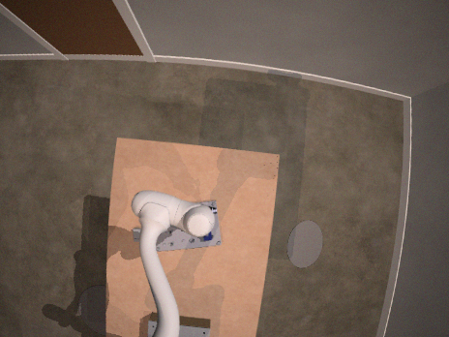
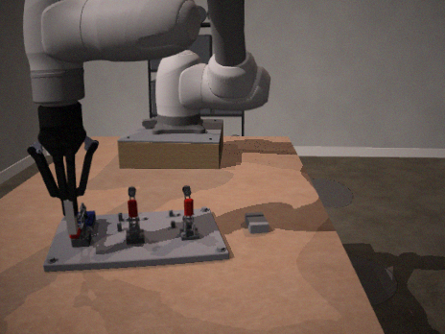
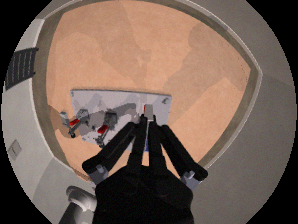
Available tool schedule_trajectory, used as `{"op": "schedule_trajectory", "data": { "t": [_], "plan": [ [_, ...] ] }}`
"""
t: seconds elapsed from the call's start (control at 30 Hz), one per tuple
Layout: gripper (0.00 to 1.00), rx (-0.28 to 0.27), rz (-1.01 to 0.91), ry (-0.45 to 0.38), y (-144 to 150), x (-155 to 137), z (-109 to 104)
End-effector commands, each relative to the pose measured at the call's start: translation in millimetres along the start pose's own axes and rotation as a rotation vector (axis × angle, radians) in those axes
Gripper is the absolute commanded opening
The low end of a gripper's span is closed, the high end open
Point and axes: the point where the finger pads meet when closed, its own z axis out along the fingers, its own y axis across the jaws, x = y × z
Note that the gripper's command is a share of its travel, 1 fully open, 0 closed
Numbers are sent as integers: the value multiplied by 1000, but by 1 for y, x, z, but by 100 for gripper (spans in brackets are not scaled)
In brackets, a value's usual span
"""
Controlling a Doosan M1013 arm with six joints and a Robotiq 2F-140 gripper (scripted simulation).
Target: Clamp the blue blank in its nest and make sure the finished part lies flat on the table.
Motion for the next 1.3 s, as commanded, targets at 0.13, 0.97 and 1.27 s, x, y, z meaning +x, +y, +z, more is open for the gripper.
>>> {"op": "schedule_trajectory", "data": {
  "t": [0.13,0.97,1.27],
  "plan": [
    [0,-3,0,0,3,-1,4],
    [0,-3,0,0,3,-1,7],
    [0,-3,0,0,3,-1,8]
  ]
}}
